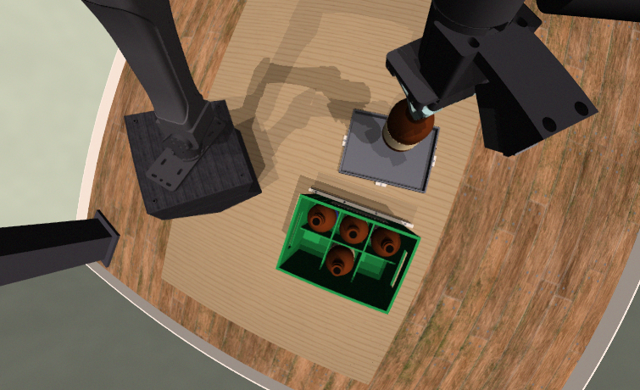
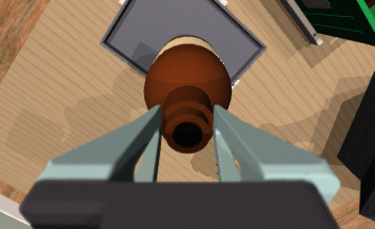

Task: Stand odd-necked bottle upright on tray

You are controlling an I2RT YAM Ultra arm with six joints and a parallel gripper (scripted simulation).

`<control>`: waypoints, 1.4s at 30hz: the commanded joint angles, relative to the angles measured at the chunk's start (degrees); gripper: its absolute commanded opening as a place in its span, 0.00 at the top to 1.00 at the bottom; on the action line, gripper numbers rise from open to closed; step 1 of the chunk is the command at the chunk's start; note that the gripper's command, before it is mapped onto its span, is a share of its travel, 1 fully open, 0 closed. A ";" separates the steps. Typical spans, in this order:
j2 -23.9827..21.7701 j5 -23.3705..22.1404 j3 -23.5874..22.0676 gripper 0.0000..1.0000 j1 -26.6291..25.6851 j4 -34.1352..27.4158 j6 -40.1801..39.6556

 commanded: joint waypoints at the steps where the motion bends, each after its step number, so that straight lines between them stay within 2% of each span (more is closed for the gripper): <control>1: -2.97 0.85 0.45 1.00 -0.38 0.61 0.16; 21: -2.97 0.85 0.49 1.00 -0.37 0.59 0.16; 42: -2.90 0.87 2.56 1.00 0.17 -1.54 0.45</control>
